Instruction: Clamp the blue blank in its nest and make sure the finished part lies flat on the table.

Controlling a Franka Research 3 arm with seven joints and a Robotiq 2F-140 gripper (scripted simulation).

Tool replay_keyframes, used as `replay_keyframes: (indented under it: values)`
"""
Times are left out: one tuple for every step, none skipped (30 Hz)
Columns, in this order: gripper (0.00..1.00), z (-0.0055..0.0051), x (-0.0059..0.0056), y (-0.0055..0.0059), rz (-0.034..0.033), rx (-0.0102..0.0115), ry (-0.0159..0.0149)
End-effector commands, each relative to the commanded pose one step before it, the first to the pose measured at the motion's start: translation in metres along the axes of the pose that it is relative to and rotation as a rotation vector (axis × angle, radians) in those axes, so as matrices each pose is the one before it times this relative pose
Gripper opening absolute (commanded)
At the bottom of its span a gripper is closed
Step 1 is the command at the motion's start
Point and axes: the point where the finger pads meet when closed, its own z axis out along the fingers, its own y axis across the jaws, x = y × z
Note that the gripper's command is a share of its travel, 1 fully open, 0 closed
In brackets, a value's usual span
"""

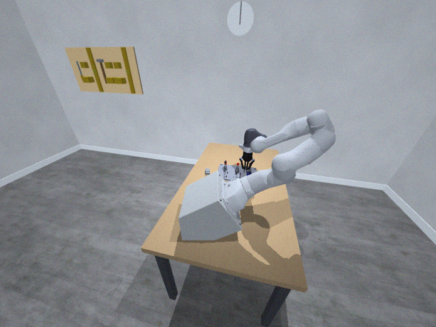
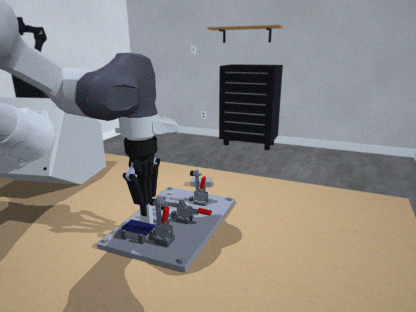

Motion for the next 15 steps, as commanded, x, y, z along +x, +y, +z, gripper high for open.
replay_keyframes:
  values:
    - [0.0, 0.00084, -0.00051, 0.00328, -0.00841, -0.00518, 0.00003]
    - [0.0, 0.0, 0.0, 0.0, 0.0, 0.0, 0.0]
    - [0.0, 0.0, 0.0, 0.0, 0.0, 0.0, 0.0]
    - [0.0, 0.0, 0.0, 0.0, 0.0, 0.0, 0.0]
    - [0.0, 0.0, 0.0, 0.0, 0.0, 0.0, 0.0]
    - [0.0, 0.0, 0.0, 0.0, 0.0, 0.0, 0.0]
    - [0.0, 0.0, 0.0, 0.0, 0.0, 0.0, 0.0]
    - [0.0, 0.0, 0.0, 0.0, 0.0, 0.0, 0.0]
    - [0.0, 0.0, 0.0, 0.0, 0.0, 0.0, 0.0]
    - [0.0, 0.0, 0.0, 0.0, 0.0, 0.0, 0.0]
    - [0.0, 0.0, 0.0, 0.00006, 0.0, 0.0, 0.0]
    - [0.0, 0.0, 0.0, 0.00035, 0.0, 0.0, 0.0]
    - [0.0, 0.0, 0.0, 0.00069, 0.0, 0.0, 0.0]
    - [0.0, 0.0, 0.0, 0.0009, 0.0, 0.0, 0.0]
    - [0.0, 0.0, 0.0, 0.0009, 0.0, 0.0, 0.0]
